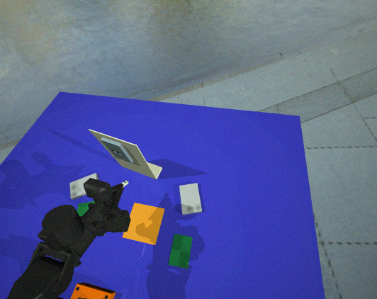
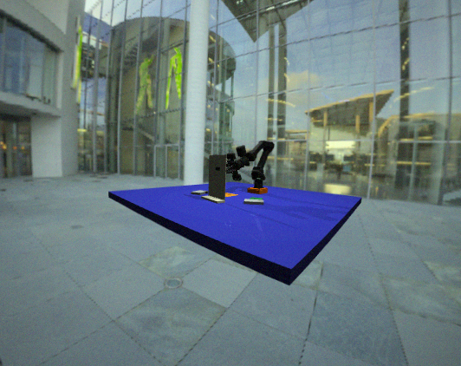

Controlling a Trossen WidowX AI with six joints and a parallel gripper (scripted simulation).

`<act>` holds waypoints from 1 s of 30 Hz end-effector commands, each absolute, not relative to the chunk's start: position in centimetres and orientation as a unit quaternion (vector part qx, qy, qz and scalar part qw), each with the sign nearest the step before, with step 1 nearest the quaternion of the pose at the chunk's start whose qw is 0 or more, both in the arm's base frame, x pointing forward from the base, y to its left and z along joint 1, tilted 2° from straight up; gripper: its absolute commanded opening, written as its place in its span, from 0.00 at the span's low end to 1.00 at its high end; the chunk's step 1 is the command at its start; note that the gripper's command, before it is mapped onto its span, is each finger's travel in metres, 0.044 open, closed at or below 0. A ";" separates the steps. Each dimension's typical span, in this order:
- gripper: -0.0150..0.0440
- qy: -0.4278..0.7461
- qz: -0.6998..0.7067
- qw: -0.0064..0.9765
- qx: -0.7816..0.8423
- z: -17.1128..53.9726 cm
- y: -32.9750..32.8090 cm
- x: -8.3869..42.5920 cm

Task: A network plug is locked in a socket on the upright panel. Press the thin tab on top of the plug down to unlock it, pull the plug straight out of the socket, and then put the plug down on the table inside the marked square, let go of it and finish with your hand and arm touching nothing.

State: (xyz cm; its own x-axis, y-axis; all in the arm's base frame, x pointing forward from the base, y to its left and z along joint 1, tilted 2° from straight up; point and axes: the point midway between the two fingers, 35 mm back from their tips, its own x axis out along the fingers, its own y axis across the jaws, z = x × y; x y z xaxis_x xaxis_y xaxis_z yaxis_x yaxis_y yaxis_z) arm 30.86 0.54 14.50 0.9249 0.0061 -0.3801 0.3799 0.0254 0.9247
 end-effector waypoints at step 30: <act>0.25 0.245 -0.380 0.604 0.656 8.3 -5.2 25.8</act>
State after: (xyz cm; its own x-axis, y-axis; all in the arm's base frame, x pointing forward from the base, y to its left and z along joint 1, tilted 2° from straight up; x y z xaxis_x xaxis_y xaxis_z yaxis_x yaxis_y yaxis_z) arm 25.88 -5.01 8.44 0.5994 -0.1322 -0.7895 0.7768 -0.1418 0.6135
